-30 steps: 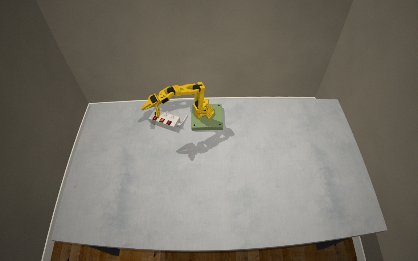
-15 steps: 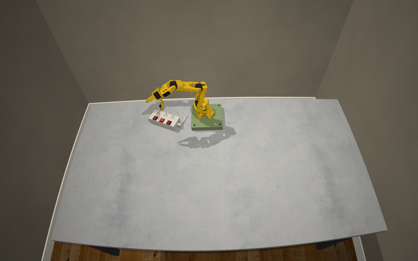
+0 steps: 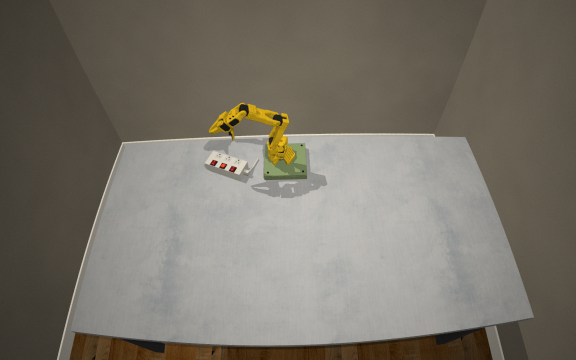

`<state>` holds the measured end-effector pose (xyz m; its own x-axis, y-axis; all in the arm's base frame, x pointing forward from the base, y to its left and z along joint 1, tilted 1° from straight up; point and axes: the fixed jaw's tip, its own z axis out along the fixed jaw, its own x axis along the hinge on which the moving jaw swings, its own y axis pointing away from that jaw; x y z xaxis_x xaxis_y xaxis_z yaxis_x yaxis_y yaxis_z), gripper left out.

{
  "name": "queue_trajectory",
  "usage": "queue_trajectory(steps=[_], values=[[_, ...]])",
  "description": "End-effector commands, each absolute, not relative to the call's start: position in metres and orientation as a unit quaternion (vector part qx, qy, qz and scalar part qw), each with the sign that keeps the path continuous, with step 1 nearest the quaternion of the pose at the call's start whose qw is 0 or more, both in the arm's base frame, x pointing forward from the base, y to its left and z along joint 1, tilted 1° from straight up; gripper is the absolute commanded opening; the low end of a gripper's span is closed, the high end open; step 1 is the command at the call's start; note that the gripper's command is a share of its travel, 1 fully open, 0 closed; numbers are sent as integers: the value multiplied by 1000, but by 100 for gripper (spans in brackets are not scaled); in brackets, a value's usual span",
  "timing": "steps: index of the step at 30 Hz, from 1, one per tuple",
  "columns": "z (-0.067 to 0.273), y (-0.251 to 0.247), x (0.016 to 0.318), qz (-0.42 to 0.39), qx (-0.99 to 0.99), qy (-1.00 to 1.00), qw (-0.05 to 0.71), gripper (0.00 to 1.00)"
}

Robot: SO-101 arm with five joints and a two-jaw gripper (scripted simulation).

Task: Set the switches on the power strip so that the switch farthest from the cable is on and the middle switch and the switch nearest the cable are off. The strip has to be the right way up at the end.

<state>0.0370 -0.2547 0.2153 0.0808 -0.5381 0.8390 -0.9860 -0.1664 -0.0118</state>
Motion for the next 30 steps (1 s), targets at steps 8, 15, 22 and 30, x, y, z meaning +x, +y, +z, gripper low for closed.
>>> queue_trajectory(steps=[8, 15, 22, 30], values=[[207, -235, 12, 261, 759, -490, 340, 0], [204, -220, -2, 194, 811, -427, 349, 0], [202, -211, -9, 154, 840, -386, 349, 0], [199, -197, -17, 105, 874, -329, 342, 0]])
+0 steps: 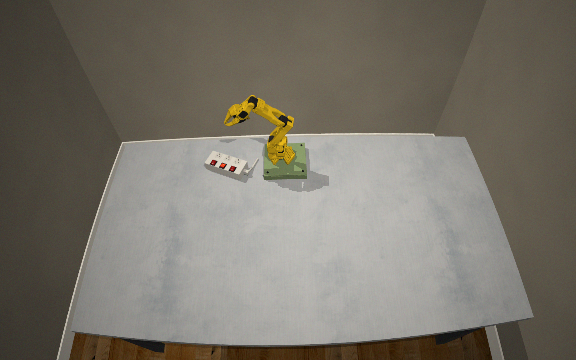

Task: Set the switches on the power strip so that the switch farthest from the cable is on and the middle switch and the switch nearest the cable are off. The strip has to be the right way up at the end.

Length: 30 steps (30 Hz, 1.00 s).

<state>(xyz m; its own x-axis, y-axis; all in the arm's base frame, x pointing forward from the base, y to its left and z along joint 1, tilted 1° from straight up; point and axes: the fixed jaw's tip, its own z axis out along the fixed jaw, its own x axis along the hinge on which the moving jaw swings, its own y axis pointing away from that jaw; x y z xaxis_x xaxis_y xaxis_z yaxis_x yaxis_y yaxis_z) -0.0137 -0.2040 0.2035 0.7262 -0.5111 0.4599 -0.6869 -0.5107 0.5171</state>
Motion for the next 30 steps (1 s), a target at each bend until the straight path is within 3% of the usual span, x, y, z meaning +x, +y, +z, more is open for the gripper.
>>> queue_trajectory(steps=[1, 30], values=[[199, -196, -18, 100, 877, -323, 341, 0], [195, -179, -26, 45, 912, -249, 322, 0]])
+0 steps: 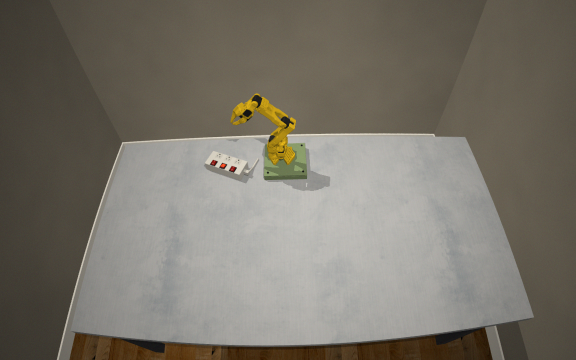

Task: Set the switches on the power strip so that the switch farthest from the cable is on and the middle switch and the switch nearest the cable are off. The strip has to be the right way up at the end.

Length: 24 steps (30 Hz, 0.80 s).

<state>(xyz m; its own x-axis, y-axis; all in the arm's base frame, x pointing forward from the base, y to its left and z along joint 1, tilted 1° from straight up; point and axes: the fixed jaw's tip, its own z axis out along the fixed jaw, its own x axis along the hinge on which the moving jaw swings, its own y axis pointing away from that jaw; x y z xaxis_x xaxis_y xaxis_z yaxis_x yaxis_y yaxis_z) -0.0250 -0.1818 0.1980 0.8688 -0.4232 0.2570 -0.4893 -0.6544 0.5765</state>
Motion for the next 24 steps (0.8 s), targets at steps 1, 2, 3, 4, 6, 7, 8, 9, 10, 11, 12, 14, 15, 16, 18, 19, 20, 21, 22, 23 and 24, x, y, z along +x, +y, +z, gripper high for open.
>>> queue_trajectory(steps=[1, 2, 3, 4, 6, 7, 8, 9, 10, 11, 12, 14, 15, 16, 18, 19, 20, 21, 22, 23, 24], values=[[195, -179, -26, 45, 912, -248, 322, 0], [195, -179, -26, 45, 913, -248, 322, 0], [195, -179, -26, 44, 913, -248, 322, 0], [195, -179, -26, 44, 913, -248, 322, 0], [195, -178, -26, 44, 913, -248, 322, 0], [195, -178, -26, 44, 913, -248, 322, 0], [195, -178, -26, 44, 913, -248, 322, 0], [195, -178, -26, 44, 913, -248, 322, 0], [195, -178, -26, 44, 913, -248, 322, 0], [194, -179, -26, 44, 913, -248, 321, 0], [194, -179, -26, 44, 913, -248, 320, 0], [192, -179, -26, 43, 915, -248, 315, 0], [190, -179, -26, 42, 917, -248, 311, 0], [188, -180, -26, 42, 919, -248, 305, 0], [183, -181, -26, 39, 924, -248, 290, 0], [180, -182, -26, 38, 926, -248, 280, 0], [176, -182, -27, 36, 930, -248, 270, 0], [172, -183, -27, 34, 933, -248, 259, 0], [168, -183, -27, 32, 936, -248, 247, 0], [164, -184, -27, 31, 939, -248, 235, 0], [159, -184, -27, 29, 943, -248, 222, 0]])
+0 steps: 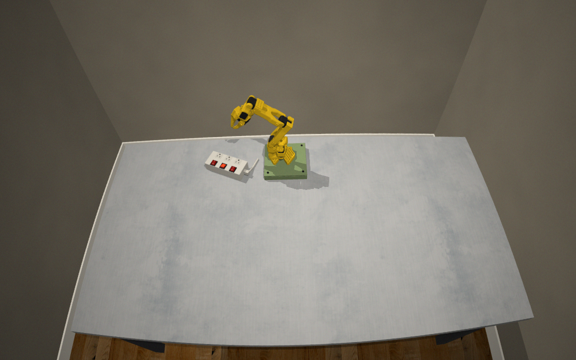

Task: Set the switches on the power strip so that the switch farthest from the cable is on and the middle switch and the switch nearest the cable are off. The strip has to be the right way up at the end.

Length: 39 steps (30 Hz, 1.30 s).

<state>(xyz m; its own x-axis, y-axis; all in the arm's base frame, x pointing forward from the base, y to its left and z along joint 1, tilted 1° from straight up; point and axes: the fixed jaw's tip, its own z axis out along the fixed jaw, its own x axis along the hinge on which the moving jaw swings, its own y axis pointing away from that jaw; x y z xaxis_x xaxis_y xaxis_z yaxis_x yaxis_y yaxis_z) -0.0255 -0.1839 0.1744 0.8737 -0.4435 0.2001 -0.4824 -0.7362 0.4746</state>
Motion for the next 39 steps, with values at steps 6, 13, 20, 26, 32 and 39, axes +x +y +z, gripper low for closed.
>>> queue_trajectory(steps=[6, 13, 20, 26, 32, 39], values=[[143, -184, -27, 22, 953, -247, 173, 0], [126, -182, -26, 15, 962, -245, 123, 0], [125, -182, -26, 14, 962, -245, 119, 0], [125, -180, -27, 14, 962, -246, 120, 0], [125, -177, -27, 14, 961, -249, 120, 0], [124, -173, -28, 14, 960, -252, 121, 0]])
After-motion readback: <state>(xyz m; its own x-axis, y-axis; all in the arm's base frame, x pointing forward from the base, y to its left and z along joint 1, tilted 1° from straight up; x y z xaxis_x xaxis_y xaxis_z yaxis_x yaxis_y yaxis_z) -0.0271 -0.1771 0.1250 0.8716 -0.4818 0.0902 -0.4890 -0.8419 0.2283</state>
